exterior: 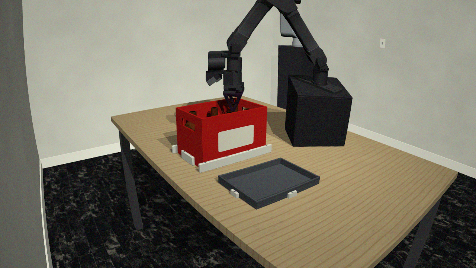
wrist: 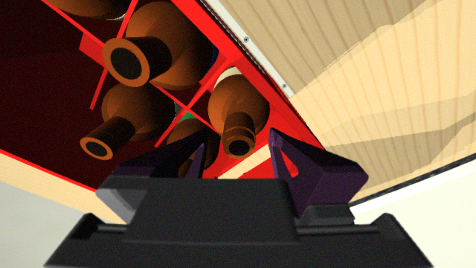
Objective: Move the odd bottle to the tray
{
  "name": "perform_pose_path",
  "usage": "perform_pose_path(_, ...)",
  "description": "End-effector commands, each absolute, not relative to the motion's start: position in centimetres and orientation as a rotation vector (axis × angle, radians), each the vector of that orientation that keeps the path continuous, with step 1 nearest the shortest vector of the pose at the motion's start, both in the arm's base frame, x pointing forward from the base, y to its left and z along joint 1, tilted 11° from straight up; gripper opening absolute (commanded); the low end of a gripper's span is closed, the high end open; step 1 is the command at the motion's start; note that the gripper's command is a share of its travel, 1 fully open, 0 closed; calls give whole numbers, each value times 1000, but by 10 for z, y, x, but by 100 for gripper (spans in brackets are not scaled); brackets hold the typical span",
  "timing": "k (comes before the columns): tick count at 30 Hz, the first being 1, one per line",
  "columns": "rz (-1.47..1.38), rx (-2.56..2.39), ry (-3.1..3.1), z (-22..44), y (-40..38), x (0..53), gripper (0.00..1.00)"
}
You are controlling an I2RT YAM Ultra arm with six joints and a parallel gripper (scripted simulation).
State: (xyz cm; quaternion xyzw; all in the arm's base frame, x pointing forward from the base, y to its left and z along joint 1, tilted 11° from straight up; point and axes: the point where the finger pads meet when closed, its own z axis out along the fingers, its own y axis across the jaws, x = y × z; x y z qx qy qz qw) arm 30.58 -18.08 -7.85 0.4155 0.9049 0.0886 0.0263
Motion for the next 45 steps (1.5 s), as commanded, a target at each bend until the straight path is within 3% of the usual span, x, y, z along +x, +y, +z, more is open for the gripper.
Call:
perform_pose_path(1, 273, 1284, 2785, -77, -180, 307, 61)
perform_pose_path(11, 273, 1284, 2785, -77, -180, 307, 61)
perform_pose_path(12, 273, 1284, 2785, -77, -180, 307, 0)
perform_pose_path(45, 272, 1284, 2788, -77, -180, 306, 0)
